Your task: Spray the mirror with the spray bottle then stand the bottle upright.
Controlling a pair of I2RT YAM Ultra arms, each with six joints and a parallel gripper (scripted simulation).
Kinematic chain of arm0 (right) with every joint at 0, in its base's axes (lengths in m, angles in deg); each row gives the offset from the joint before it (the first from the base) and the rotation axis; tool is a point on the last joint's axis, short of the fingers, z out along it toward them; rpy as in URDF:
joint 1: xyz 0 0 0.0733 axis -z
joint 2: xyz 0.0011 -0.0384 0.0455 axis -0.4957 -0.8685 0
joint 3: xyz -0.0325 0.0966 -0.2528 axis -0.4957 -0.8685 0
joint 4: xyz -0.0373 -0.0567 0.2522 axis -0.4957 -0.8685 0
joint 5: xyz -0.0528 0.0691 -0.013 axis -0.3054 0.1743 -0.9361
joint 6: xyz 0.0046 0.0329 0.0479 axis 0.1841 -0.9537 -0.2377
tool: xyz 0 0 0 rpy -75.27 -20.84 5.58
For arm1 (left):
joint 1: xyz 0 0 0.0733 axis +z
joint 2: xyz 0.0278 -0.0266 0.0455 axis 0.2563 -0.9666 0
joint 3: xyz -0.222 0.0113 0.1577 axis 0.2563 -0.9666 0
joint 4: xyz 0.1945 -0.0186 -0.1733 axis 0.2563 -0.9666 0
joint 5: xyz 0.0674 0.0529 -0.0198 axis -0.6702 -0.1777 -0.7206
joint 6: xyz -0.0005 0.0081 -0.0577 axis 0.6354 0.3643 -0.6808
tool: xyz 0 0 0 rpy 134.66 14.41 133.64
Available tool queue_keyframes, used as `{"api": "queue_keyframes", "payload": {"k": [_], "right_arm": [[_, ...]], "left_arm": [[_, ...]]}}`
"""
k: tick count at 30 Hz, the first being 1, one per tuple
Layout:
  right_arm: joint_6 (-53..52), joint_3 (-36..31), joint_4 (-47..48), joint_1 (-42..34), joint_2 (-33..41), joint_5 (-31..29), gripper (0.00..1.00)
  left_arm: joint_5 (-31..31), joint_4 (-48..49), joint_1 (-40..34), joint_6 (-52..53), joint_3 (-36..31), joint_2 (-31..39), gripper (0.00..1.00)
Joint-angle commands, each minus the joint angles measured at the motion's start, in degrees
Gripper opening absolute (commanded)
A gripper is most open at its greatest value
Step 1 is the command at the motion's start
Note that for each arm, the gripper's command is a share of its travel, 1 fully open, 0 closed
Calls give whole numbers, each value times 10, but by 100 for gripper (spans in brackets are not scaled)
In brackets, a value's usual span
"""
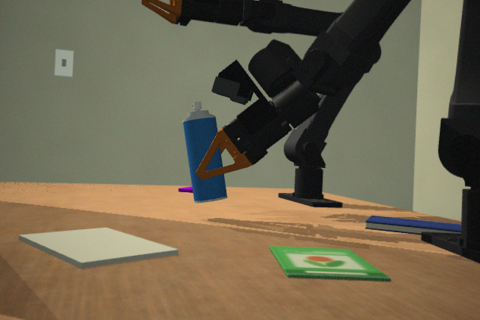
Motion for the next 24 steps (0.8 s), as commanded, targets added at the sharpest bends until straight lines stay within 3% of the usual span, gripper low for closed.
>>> {"api": "queue_keyframes", "payload": {"k": [1,3,4,11,18,24], "right_arm": [[2,24,9,7,-1,0,37],[2,24,9,7,-1,0,37],[2,24,9,7,-1,0,37],[2,24,9,7,-1,0,37],[2,24,9,7,-1,0,37],[2,24,9,7,-1,0,37]], "left_arm": [[-127,-82,-32,-94,40,8,0],[-175,-76,-59,-136,58,-48,0],[-196,-44,-66,-165,73,-48,0],[-333,-49,-128,-273,125,-149,0],[-354,-100,-143,-308,159,-189,0],[-335,-114,-143,-305,167,-166,0]]}}
